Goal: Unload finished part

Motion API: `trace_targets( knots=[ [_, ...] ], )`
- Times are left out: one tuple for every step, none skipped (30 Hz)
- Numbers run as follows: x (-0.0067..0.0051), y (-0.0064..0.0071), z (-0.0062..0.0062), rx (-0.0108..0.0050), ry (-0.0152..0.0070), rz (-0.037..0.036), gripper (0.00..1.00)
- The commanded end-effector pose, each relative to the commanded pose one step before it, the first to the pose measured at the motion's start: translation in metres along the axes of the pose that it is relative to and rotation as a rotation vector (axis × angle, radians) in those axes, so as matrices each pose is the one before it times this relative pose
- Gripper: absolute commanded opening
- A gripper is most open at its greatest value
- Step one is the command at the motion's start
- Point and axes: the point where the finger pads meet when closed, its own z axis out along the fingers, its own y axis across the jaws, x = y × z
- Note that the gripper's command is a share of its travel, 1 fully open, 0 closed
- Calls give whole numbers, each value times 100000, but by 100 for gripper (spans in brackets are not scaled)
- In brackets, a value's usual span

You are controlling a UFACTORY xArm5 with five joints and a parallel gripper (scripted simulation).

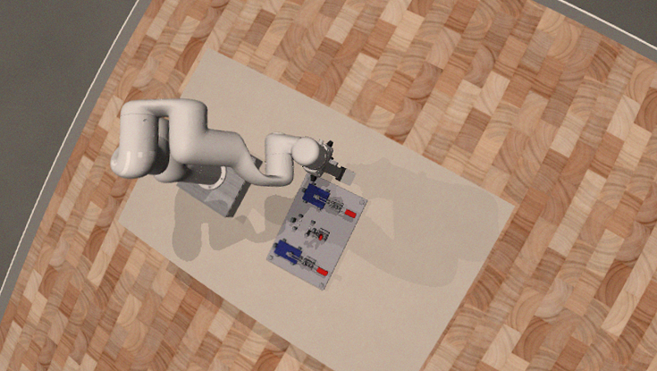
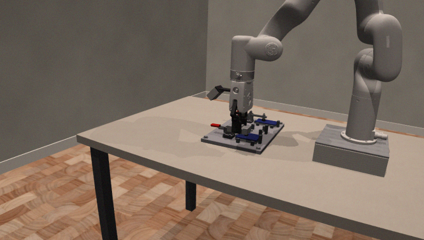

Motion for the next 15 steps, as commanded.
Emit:
trace_targets(
  knots=[
    [118,-64,118,175,321,-2,0],
    [0,0,101,0,0,0,0],
    [1,0,115,0,0,0,0],
    [1,0,129,0,0,0,0],
    [0,0,142,0,0,0,0],
    [0,0,156,0,0,0,0],
    [1,0,169,0,0,0,0],
    [0,0,182,0,0,0,0],
    [1,0,194,0,0,0,0],
    [1,0,206,0,0,0,0],
    [1,0,217,0,0,0,0],
    [1,0,228,0,0,0,0],
    [0,0,0,0,0,0,0],
    [0,0,0,0,0,0,0],
    [0,0,237,0,0,0,0]
  ],
)
